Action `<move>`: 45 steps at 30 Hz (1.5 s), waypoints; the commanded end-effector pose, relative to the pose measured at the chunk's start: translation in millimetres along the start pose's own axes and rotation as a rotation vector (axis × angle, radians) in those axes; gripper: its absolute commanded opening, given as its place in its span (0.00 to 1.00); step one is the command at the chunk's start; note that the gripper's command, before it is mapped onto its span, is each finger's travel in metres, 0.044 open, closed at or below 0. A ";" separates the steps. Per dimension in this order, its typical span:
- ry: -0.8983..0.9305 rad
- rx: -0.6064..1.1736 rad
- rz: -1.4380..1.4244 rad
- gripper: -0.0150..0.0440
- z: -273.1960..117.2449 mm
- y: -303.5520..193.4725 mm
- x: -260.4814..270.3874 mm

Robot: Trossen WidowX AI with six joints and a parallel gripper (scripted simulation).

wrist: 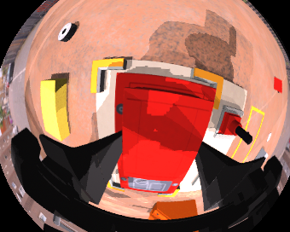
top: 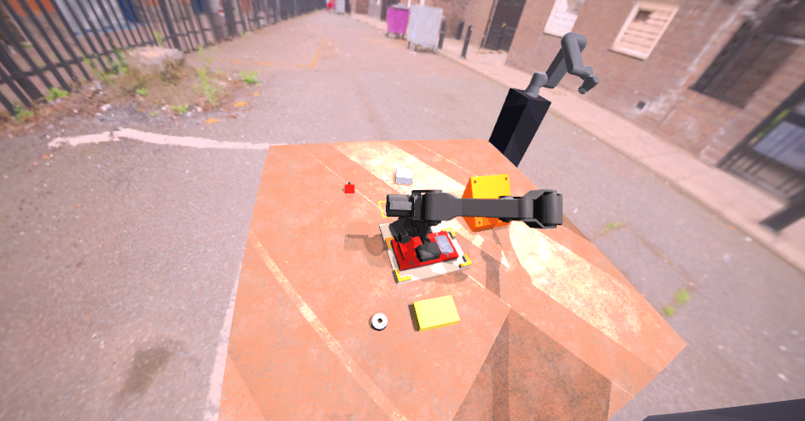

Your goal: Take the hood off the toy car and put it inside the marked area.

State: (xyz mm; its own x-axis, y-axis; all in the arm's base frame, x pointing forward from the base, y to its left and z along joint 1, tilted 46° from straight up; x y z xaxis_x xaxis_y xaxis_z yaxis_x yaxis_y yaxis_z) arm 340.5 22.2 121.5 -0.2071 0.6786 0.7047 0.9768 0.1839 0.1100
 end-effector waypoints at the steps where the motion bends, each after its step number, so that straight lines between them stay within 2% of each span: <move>1: -0.005 -0.009 -0.005 0.25 -6.6 1.7 -0.5; 33: -0.005 -0.008 -0.004 0.25 -27.1 1.2 -0.5; 45: -0.007 -0.008 -0.003 0.25 -69.7 0.8 -0.6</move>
State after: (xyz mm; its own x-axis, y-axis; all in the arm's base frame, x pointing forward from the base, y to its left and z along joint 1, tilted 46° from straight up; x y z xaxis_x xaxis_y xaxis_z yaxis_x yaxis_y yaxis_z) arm 343.5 -16.7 159.6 -0.2044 0.6781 0.7060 0.9773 0.1824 0.1077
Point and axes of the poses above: the point midway between the two fingers, 35 mm back from their tips, its own z axis out along the fingers, its own x axis across the jaws, y = z × x, the point moved 9 cm from there along -z, back along the fingers, and after that the axes turned 8 degrees about -z, right-handed, at the moved point
